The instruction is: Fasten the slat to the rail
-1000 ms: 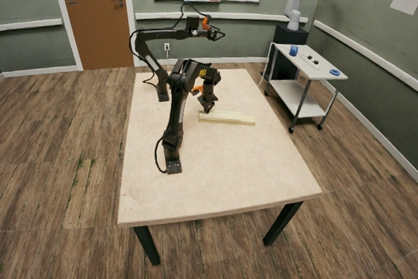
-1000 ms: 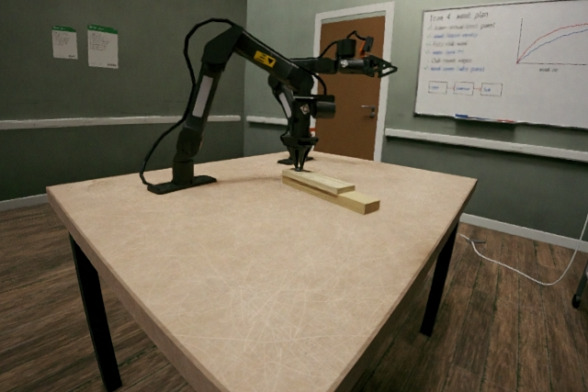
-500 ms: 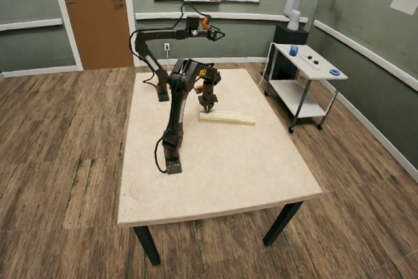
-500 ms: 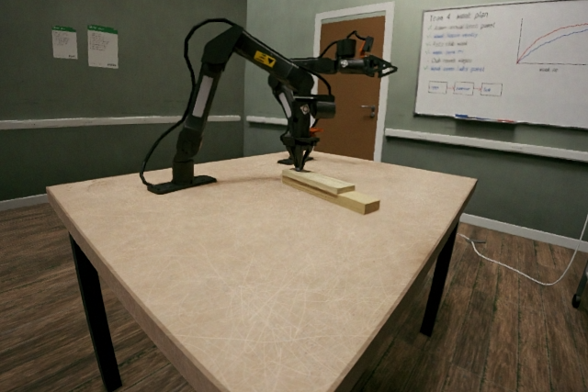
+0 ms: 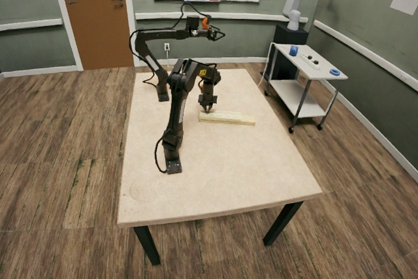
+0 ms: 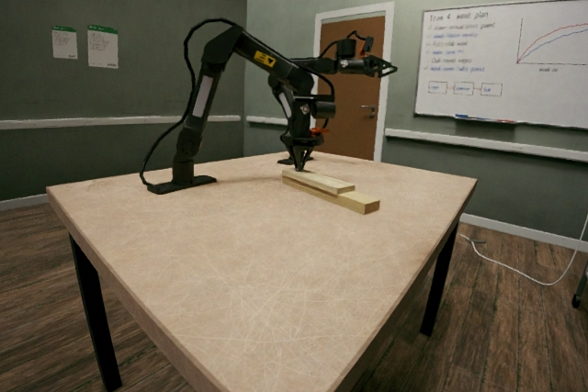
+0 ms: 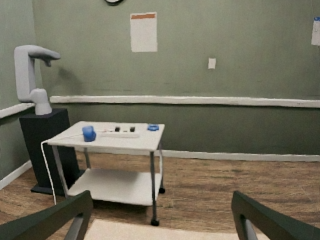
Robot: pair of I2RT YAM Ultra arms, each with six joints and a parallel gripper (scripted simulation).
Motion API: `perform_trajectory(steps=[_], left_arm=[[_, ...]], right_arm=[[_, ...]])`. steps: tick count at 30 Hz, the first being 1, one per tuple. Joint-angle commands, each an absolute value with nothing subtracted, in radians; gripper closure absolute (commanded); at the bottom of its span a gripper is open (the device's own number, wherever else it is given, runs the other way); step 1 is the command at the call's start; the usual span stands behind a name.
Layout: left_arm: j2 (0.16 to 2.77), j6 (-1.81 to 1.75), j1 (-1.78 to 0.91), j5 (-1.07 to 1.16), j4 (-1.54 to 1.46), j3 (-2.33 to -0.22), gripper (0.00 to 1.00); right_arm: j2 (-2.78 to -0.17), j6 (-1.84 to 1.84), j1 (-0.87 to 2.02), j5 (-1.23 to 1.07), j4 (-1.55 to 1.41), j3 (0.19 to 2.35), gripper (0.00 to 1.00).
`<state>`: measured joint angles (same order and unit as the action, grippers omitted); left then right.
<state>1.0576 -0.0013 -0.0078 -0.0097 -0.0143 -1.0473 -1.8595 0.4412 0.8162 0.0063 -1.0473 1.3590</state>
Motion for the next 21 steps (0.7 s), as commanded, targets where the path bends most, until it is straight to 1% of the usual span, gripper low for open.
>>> perform_trajectory(steps=[1,21], left_arm=[[1.045,0.0,0.0,0.0,0.005,-1.052,0.0],[1.045,0.0,0.0,0.0,0.005,-1.052,0.0]], right_arm=[[-1.853,0.336,0.82,-0.009,-1.055,1.349,0.88],[-1.854,-0.023,0.82,-0.009,-1.055,1.343,0.88]])
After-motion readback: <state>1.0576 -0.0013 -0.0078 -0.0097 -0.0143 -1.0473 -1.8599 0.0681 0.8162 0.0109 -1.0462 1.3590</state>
